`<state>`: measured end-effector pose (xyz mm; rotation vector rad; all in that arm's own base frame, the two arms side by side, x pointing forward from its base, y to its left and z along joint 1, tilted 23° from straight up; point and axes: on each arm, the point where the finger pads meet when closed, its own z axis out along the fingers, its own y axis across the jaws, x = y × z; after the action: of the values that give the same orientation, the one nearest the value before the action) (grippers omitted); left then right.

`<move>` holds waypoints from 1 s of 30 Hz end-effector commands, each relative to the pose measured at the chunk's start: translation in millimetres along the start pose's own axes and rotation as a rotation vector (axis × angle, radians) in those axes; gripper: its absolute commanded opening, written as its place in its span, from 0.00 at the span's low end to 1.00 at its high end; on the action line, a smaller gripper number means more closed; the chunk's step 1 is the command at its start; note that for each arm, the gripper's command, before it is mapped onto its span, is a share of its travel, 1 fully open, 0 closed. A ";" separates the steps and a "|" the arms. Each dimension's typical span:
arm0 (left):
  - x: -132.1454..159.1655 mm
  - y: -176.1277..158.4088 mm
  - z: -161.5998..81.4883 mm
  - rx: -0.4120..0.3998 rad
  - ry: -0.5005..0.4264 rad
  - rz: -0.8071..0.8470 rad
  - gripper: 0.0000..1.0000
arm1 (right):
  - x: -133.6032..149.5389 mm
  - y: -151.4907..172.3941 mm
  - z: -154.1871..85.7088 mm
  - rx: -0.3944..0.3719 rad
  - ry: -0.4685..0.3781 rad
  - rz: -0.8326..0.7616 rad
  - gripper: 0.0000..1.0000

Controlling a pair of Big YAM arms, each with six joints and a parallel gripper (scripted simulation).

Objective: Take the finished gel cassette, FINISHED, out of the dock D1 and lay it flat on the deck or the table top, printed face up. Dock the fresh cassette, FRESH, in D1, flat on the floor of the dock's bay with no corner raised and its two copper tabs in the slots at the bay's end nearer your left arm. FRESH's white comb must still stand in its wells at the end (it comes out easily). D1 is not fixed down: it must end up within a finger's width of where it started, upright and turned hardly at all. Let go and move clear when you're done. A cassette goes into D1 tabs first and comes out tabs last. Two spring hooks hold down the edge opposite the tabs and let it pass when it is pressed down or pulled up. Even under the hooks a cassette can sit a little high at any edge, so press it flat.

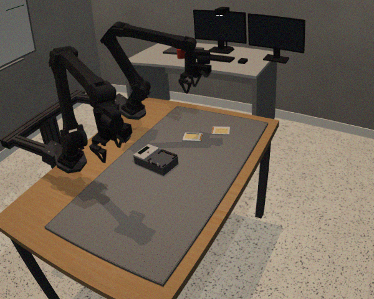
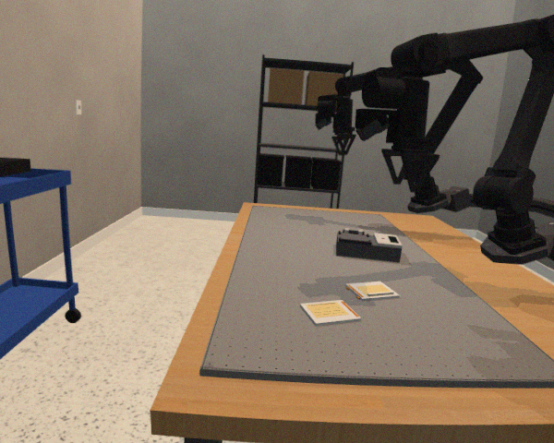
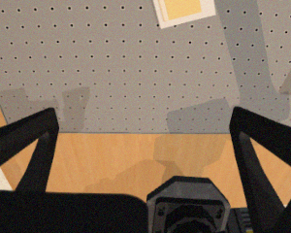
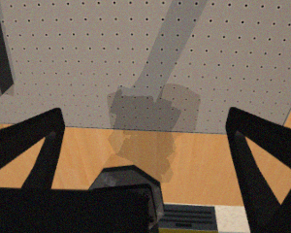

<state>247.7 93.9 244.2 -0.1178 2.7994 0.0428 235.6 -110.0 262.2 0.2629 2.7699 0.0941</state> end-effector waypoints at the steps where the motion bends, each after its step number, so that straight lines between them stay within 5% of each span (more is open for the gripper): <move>1: -19.7 0.4 -27.9 -0.021 -0.065 0.019 1.00 | -18.9 -3.7 -24.8 0.018 -0.045 0.011 1.00; 30: -19.6 0.4 -22.9 -0.016 -0.049 -0.010 0.98 | -18.9 -3.7 -24.8 0.018 -0.045 0.011 1.00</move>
<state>247.7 93.9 244.2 -0.1223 2.7993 0.0425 235.6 -110.0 262.2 0.2629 2.7699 0.0941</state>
